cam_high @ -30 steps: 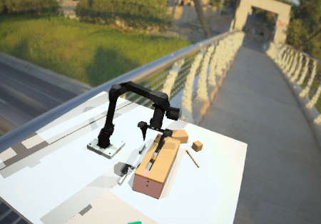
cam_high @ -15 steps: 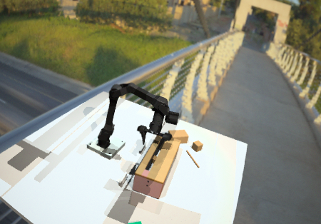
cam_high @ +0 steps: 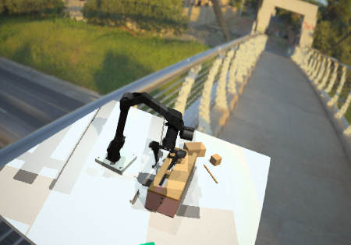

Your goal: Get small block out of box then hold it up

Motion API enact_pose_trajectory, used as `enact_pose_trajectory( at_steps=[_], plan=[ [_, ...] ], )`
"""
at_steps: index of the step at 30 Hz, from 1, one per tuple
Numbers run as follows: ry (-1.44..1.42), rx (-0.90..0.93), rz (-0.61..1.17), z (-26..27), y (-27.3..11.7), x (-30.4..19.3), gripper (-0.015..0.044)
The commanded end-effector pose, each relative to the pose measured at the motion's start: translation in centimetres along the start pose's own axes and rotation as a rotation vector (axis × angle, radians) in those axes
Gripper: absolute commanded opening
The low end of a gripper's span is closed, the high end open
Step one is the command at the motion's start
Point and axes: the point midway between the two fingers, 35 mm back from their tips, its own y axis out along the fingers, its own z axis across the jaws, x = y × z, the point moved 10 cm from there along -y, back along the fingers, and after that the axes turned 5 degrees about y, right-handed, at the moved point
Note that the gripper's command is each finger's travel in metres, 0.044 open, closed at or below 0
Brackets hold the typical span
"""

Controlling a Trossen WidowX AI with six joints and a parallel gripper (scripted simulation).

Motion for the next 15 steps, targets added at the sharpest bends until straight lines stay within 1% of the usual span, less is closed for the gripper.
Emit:
enact_pose_trajectory(
  at_steps=[1, 11, 12, 15],
  plan=[
    [-0.007, 0.01, 0.001, 0.1, 0.8, 0.2, 0.04],
    [-0.007, 0.01, 0.001, 0.3, 2.3, 0.5, 0.04],
    [-0.001, 0.002, 0.0, 0.3, 1.7, 0.4, 0.04],
    [-0.001, 0.002, 0.0, 0.2, 1.7, 0.3, 0.04]
  ],
)
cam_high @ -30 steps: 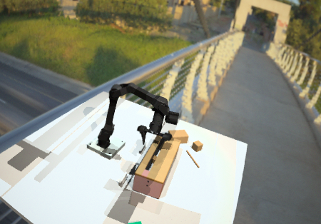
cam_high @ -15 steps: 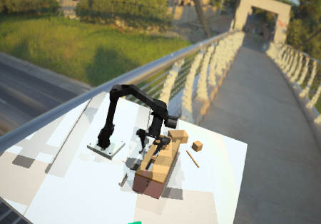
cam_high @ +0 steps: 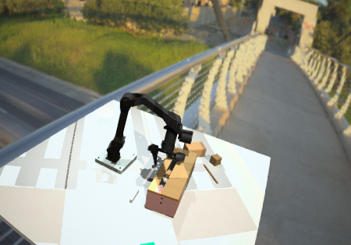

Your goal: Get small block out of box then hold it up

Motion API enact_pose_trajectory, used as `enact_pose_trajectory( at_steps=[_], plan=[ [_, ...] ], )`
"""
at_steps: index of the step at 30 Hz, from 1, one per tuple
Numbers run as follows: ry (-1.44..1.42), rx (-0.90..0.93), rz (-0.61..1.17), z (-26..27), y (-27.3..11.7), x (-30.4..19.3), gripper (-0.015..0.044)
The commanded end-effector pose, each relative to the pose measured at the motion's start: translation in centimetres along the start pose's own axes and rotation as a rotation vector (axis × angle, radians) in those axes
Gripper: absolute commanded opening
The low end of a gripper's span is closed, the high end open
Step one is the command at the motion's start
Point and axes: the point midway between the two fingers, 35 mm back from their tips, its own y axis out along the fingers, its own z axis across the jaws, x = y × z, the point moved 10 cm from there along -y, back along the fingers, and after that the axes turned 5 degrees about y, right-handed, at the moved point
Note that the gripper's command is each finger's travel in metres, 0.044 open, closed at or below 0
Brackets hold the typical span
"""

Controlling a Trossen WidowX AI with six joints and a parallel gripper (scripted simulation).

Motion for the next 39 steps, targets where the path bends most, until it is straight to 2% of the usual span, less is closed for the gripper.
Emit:
enact_pose_trajectory(
  at_steps=[1, 39],
  plan=[
    [0.001, -0.001, 0.0, 0.0, 0.0, -0.2, 0.04],
    [0.0, -0.001, 0.009, -0.8, 3.1, -8.8, 0.04]
  ],
)
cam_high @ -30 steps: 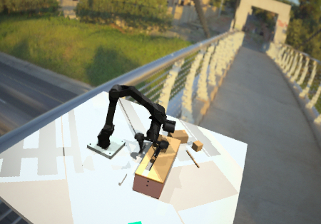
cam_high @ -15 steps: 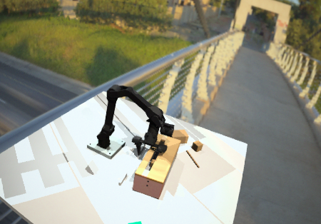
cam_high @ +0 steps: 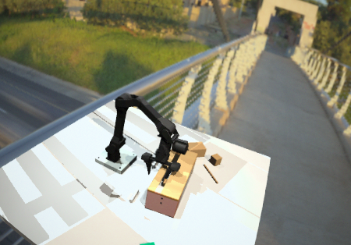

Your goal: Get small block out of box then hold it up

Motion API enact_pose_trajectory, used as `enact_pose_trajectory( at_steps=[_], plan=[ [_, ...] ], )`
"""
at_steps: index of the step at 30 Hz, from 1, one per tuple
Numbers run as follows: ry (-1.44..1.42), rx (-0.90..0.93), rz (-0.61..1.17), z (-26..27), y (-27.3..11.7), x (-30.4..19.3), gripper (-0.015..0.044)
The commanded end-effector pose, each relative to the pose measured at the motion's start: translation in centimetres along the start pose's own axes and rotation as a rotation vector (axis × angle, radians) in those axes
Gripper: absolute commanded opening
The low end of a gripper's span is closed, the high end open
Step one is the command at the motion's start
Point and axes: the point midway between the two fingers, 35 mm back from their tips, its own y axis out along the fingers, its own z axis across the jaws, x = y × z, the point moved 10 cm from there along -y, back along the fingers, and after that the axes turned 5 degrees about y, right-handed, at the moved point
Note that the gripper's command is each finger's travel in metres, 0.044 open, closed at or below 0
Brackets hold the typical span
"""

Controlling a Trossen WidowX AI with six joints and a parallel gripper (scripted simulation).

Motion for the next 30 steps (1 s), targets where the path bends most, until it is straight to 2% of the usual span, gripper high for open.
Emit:
enact_pose_trajectory(
  at_steps=[1, 25, 30],
  plan=[
    [0.002, -0.002, 0.005, -0.1, 0.3, -1.0, 0.04],
    [0.002, -0.003, 0.011, -0.6, 2.4, -7.1, 0.04],
    [0.004, -0.004, 0.012, -0.7, 1.3, -7.5, 0.04]
  ],
)
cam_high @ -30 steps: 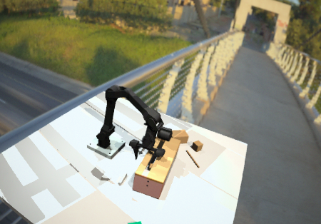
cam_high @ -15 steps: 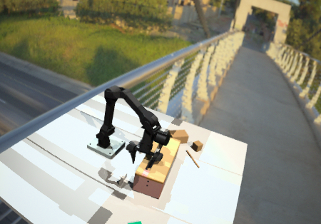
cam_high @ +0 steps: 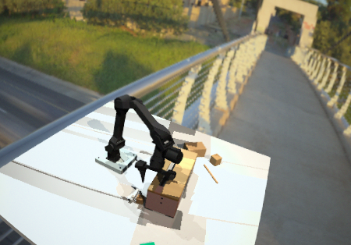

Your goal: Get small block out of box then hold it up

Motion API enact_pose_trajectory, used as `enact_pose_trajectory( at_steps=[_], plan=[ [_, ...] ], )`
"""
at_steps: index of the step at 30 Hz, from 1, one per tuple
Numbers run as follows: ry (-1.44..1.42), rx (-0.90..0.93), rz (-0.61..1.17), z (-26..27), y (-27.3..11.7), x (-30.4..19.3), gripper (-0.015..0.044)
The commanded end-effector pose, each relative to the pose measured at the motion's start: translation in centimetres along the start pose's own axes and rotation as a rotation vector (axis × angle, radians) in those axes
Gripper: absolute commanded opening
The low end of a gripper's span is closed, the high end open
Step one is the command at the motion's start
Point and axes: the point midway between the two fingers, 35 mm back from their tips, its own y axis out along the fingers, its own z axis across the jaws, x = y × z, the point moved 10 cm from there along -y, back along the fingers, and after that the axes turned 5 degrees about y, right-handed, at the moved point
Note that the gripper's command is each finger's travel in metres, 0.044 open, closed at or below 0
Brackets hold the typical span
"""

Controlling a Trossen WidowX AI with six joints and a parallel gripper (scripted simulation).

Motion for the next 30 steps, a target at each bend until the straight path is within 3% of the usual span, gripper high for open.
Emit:
enact_pose_trajectory(
  at_steps=[1, 6, 11, 13, 16, 30],
  plan=[
    [-0.003, -0.002, -0.003, -0.3, -1.3, -0.5, 0.04],
    [0.001, -0.005, 0.001, -0.2, -5.5, -1.8, 0.04],
    [0.0, -0.012, 0.001, -0.3, -5.4, -1.8, 0.04],
    [0.075, -0.016, -0.01, -0.3, -5.3, -2.0, 0.0348],
    [0.396, -0.029, -0.059, 0.0, -5.2, -3.0, 0.0285],
    [1.947, 0.104, -0.284, 2.0, -4.7, -6.9, 0.0285]
  ],
)
